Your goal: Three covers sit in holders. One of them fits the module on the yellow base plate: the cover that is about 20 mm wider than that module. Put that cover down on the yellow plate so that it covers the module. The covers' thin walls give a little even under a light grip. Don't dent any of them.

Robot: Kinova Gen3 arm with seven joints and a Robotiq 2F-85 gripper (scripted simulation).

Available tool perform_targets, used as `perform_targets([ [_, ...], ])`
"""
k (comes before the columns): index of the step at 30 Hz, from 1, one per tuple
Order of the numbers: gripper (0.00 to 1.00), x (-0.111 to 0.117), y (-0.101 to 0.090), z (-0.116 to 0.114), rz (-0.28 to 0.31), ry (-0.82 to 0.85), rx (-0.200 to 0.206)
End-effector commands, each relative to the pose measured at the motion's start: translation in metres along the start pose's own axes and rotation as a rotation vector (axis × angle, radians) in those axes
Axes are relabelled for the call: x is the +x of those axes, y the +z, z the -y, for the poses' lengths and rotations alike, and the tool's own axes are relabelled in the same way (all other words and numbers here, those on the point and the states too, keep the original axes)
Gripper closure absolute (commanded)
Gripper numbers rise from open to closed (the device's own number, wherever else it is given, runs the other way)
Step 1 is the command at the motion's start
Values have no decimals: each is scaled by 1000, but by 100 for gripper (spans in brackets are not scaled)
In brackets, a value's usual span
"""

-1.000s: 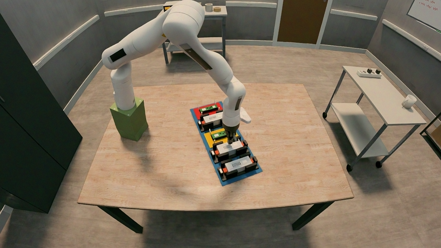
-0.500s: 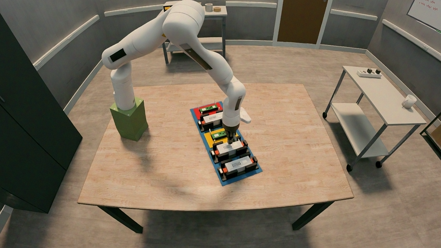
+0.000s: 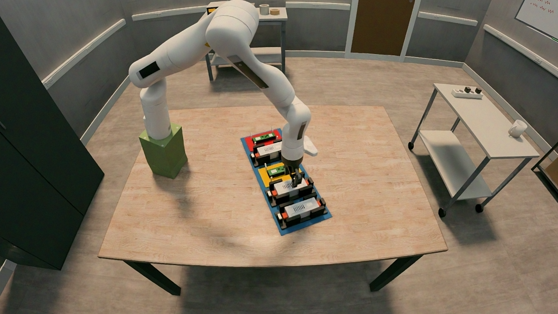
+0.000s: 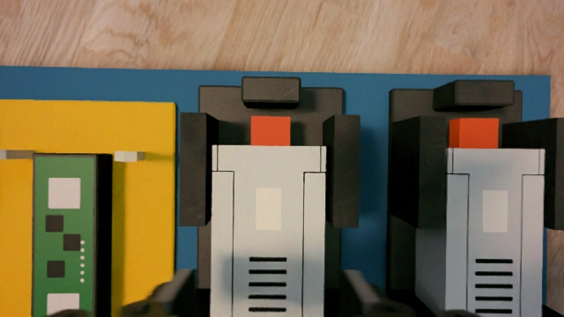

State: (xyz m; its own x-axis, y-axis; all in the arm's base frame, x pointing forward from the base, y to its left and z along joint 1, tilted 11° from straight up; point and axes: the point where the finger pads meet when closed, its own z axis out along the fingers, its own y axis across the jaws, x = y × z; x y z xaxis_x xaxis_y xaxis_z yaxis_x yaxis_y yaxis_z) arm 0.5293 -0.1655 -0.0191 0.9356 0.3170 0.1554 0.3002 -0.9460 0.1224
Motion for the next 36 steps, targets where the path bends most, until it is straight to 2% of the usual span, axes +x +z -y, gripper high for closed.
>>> perform_targets([
  [1,0,1,-1,0,-2,0,-1],
  [21,0,1,-1,0,-2,0,-1],
  [36,0,1,9,0,-1,0,-1],
])
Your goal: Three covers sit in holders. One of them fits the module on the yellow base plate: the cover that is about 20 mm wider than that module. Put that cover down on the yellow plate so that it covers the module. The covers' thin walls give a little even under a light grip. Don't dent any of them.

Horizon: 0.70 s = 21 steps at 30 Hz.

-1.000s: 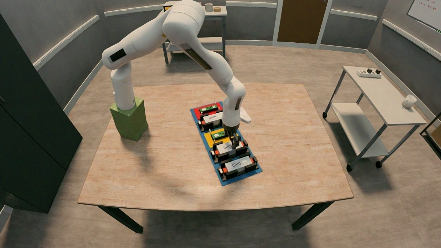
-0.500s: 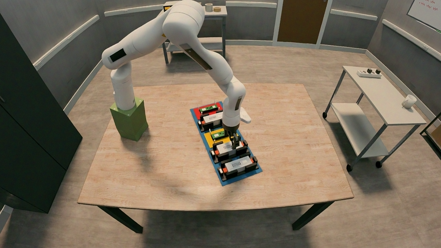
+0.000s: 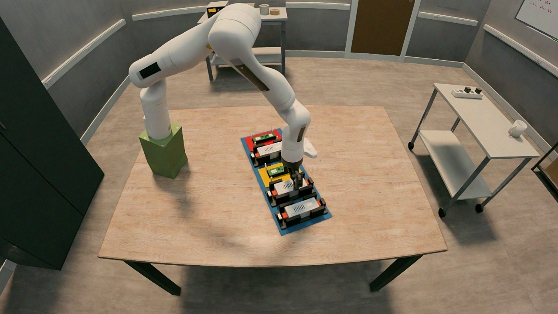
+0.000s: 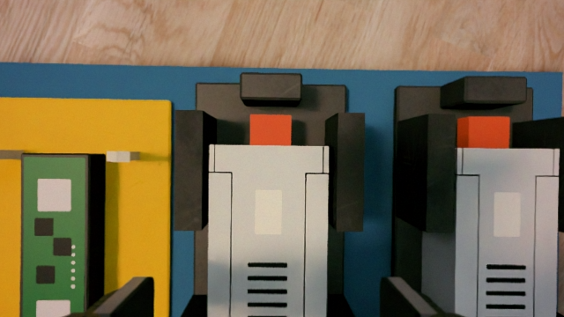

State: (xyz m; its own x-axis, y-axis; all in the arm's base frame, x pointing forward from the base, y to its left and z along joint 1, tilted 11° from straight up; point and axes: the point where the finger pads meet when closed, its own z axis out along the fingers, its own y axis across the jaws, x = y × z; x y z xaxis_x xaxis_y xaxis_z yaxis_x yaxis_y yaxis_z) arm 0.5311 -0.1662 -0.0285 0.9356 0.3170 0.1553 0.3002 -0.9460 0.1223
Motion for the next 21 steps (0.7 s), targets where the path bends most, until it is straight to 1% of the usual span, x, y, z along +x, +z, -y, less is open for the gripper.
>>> perform_targets([
  [1,0,1,-1,0,-2,0,-1],
  [12,0,1,9,0,-2,0,-1],
  [21,0,1,11,-1,-2,0,-1],
])
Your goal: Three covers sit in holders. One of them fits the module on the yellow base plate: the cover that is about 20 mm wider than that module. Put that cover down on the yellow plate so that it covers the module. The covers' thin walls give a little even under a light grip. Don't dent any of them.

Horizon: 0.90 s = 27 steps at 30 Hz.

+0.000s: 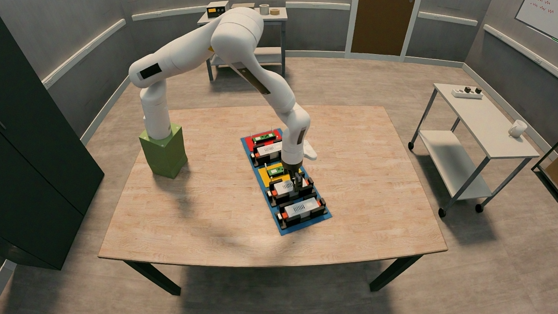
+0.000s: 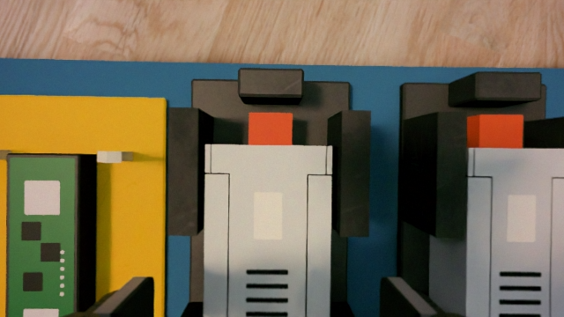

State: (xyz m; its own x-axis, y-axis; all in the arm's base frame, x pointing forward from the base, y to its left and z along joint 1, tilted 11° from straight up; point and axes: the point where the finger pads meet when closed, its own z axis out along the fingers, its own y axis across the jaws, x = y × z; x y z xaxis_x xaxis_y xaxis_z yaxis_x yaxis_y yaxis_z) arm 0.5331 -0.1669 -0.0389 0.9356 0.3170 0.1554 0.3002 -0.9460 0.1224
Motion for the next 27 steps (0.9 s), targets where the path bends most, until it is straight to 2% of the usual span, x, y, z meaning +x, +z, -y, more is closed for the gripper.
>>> perform_targets([
  [1,0,1,2,0,-1,0,-1],
  [27,0,1,19,0,-1,0,-1],
])
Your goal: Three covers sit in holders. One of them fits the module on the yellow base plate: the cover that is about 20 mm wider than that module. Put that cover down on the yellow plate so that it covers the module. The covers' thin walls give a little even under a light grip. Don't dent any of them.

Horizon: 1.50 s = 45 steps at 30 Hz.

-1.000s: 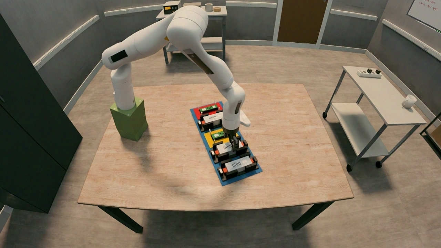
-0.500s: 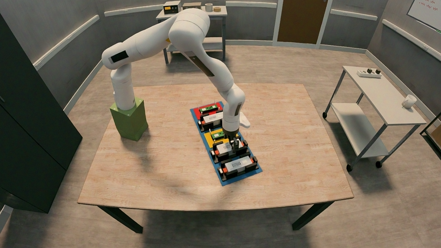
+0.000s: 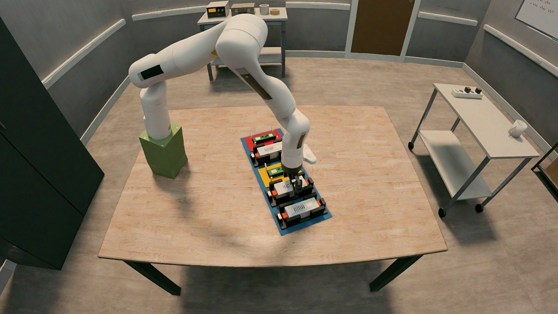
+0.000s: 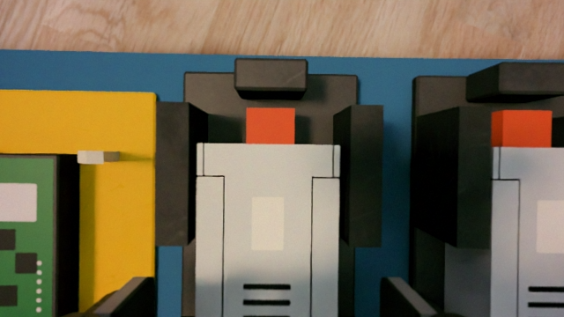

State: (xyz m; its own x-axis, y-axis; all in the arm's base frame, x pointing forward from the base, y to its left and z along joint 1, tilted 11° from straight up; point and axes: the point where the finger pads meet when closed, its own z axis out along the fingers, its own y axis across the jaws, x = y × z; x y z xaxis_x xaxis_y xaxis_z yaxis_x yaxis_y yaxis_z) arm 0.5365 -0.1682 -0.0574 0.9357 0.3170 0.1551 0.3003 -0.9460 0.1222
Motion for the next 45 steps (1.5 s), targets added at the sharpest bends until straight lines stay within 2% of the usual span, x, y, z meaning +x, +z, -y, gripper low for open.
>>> perform_targets([
  [1,0,1,0,-1,-2,0,-1],
  [39,0,1,20,-1,-2,0,-1],
  [40,30,1,20,-1,-2,0,-1],
  [45,30,1,20,-1,-2,0,-1],
])
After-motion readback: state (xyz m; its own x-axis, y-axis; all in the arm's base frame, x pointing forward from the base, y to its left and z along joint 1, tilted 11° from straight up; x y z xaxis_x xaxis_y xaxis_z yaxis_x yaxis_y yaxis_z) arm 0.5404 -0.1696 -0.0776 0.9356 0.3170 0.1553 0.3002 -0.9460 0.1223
